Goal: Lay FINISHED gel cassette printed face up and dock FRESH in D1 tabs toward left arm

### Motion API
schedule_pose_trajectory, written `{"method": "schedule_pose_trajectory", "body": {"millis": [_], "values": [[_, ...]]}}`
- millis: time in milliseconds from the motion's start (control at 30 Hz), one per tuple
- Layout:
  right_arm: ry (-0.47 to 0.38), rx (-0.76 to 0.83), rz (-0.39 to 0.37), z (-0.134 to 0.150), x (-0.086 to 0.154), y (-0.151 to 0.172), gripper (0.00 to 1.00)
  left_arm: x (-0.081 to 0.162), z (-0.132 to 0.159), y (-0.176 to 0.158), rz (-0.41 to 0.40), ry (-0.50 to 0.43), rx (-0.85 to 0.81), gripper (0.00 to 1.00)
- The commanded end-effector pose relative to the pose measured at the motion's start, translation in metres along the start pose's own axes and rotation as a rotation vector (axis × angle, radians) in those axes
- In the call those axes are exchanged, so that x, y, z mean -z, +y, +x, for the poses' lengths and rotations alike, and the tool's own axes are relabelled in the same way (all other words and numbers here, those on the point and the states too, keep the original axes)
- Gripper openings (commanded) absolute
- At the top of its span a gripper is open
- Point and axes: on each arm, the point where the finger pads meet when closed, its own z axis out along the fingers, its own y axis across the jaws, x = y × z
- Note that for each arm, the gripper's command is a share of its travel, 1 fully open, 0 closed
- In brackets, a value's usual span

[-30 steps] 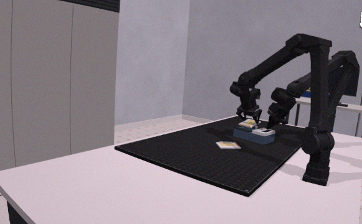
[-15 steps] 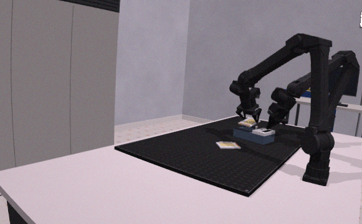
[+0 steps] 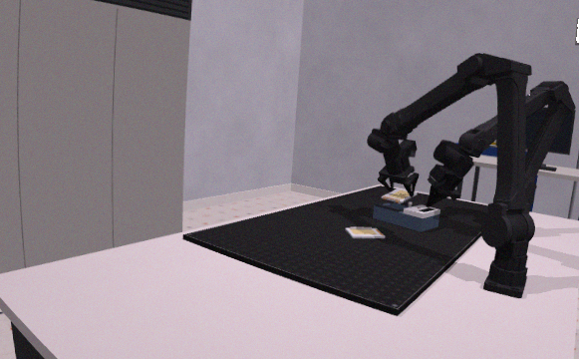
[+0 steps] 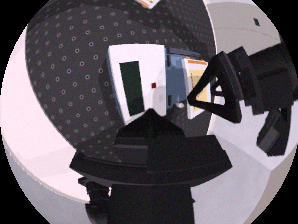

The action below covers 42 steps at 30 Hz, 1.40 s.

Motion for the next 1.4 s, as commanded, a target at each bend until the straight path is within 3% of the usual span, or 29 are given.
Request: {"method": "schedule_pose_trajectory", "body": {"millis": [0,967,1067,1367], "values": [[0.131,0.071,-0.11,0.049,-0.039,0.051,0.0,0.035,-0.027,0.025,-0.073,-0.03,-0.045,0.0],[0.131,0.071,-0.11,0.049,-0.039,0.051,0.0,0.038,-0.029,0.025,-0.075,-0.031,-0.046,0.0],[0.131,0.071,-0.11,0.049,-0.039,0.051,0.0,0.035,-0.027,0.023,-0.016,-0.007,-0.01,0.0],[0.131,0.071,-0.11,0.049,-0.039,0.051,0.0,0.027,-0.021,0.017,-0.016,-0.007,-0.01,0.0]]}}
